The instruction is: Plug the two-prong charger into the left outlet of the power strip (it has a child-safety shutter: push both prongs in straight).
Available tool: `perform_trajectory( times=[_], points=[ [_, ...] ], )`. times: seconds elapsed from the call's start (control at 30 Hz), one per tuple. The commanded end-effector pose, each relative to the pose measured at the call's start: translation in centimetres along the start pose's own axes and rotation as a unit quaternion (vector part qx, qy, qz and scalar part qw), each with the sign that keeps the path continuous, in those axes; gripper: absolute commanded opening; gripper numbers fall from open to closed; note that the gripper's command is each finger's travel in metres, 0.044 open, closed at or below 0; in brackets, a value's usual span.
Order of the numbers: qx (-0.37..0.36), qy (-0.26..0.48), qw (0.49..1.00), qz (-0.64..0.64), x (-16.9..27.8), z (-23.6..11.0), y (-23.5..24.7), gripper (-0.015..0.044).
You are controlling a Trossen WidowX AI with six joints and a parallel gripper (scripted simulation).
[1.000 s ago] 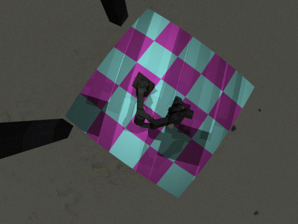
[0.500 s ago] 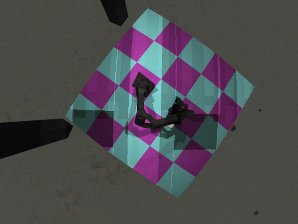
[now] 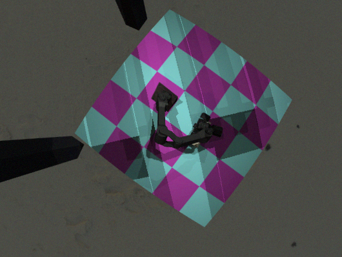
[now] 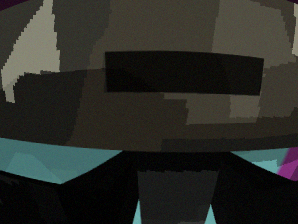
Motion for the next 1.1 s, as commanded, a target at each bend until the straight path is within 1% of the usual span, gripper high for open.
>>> perform_trajectory(
  times=[0.0,1.07],
  points=[
    [-0.001,-0.010,1.000,0.008,-0.50,-0.05,0.02,0.0000],
    [-0.001,-0.010,1.000,0.008,-0.32,0.01,0.01,0.0000]
  ],
)
Point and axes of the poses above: the point midway between the two fingers, 35 mm back from their tips, its own z axis out along the fingers, its own y axis across the jaws, x = y × z, the point moved 8 cm from there along -z, back along the fingers, and after that the axes turned 6 degrees about z, right-handed, at the moved point
